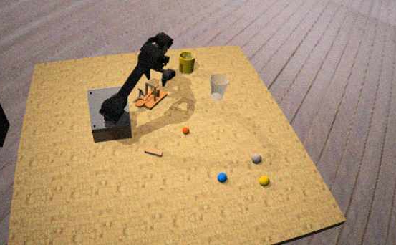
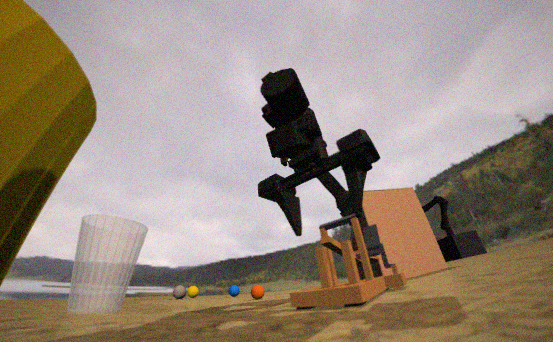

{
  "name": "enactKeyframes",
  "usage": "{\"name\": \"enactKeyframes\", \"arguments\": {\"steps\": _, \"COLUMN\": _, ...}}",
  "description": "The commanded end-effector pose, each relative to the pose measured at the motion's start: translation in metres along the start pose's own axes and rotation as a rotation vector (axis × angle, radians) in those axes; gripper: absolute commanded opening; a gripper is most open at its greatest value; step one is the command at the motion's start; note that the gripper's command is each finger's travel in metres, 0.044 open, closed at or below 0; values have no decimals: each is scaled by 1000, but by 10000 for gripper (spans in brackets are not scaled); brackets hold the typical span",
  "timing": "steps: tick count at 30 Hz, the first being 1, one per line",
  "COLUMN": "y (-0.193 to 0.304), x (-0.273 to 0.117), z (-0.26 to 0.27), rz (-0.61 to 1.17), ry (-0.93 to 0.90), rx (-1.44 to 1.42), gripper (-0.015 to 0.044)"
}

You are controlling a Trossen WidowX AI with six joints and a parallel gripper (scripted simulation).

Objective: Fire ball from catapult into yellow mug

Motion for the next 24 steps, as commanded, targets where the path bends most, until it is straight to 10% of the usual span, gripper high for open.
{"name": "enactKeyframes", "arguments": {"steps": 1, "y": 2, "x": -44, "z": -1, "rz": -23, "ry": -7, "rx": 10, "gripper": 440}}
{"name": "enactKeyframes", "arguments": {"steps": 24, "y": 4, "x": 12, "z": 0, "rz": -21, "ry": -1, "rx": 4, "gripper": 440}}
Point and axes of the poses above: the point midway between the two fingers, 35 mm back from their tips, its own x axis out along the fingers, its own z axis across the jaws, y = z × x, the point moved 8 cm from there along -x, back along the fingers, and after that the axes turned 3 degrees about x, right-handed, at the moved point
